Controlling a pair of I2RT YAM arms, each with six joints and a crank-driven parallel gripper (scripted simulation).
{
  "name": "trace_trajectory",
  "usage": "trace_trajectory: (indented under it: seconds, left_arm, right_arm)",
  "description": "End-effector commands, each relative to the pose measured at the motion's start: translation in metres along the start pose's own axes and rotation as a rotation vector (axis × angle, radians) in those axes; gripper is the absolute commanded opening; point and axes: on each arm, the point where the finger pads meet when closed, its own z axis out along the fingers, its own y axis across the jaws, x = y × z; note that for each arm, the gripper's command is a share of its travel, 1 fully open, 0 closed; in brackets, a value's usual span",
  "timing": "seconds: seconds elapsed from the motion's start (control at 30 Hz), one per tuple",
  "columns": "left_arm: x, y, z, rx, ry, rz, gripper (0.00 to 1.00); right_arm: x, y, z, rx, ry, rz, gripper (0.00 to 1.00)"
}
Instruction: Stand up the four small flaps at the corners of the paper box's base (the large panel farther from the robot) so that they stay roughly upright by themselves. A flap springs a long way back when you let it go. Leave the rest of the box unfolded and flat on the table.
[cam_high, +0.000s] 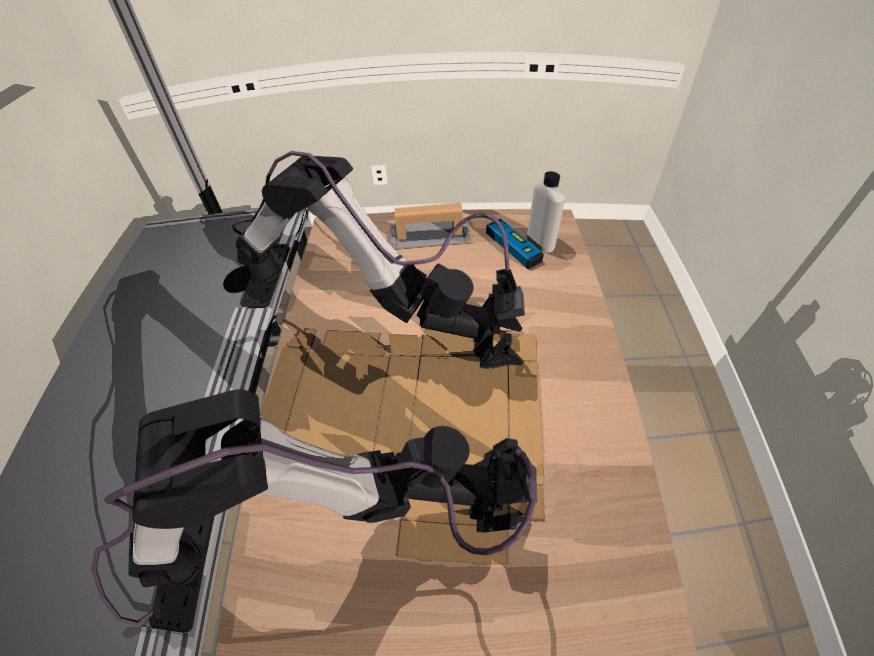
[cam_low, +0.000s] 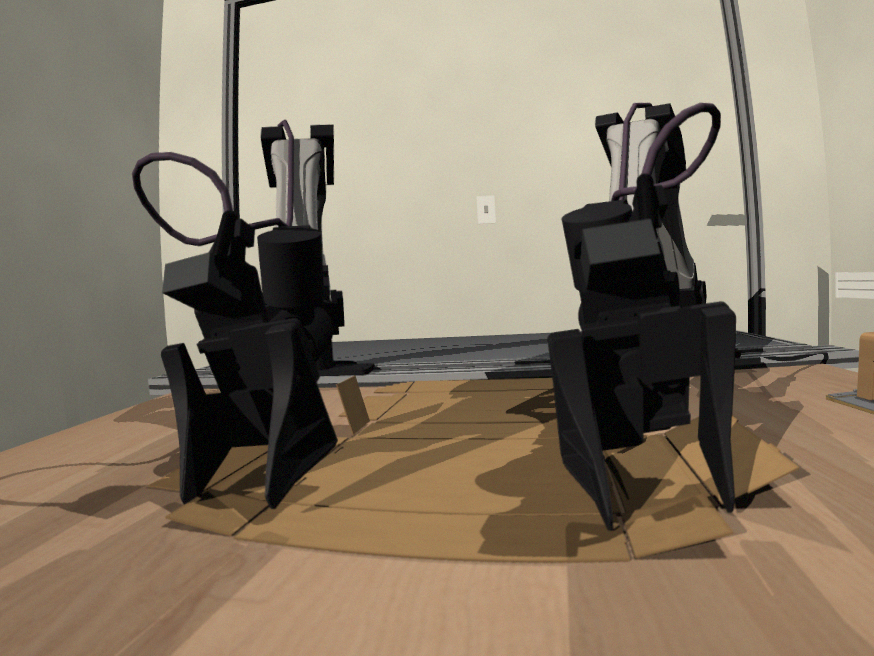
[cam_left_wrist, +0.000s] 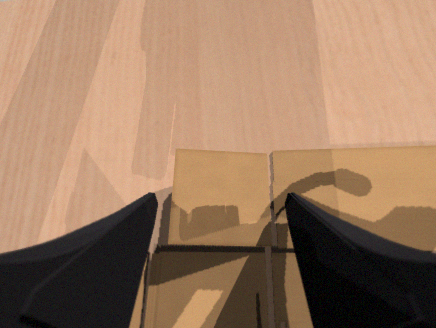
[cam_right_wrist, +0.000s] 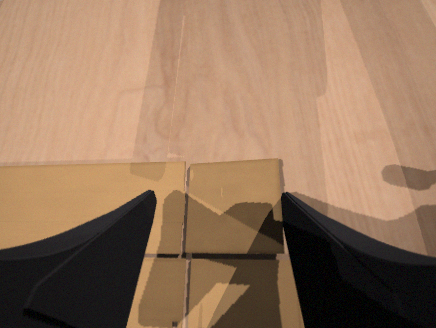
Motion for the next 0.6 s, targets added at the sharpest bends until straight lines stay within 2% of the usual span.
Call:
trace_trajectory:
  seconds: [0.0,0.03,0.07,0.13,0.23,0.3,0.57]
  left_arm:
    - [0.018,0.003,0.003,-0.016,0.041,0.035,0.81]
    - [0.018,0.003,0.003,-0.016,0.041,0.035,0.81]
    - [0.018,0.003,0.003,-0.015,0.041,0.035,0.81]
    - [0.019,0.002,0.003,-0.012,0.042,0.035,0.81]
    - [0.019,0.002,0.003,-0.012,0.042,0.035,0.81]
    - [0.019,0.002,0.003,-0.012,0.042,0.035,0.81]
    - [0.019,0.002,0.003,-0.011,0.042,0.035,0.81]
  right_arm:
    - [0.017,0.004,0.005,0.006,0.033,-0.006,0.81]
    - [-0.009,0.008,0.000,-0.003,0.001,0.006,0.81]
    - [-0.010,0.009,0.000,-0.005,0.000,0.006,0.81]
    - [0.006,0.006,0.000,0.000,0.029,-0.006,0.81]
    - [0.002,0.007,-0.001,-0.001,0.022,-0.003,0.81]
    - [-0.018,0.010,-0.003,-0.009,-0.011,0.010,0.81]
    - [-0.026,0.013,-0.005,-0.011,-0.017,0.012,0.81]
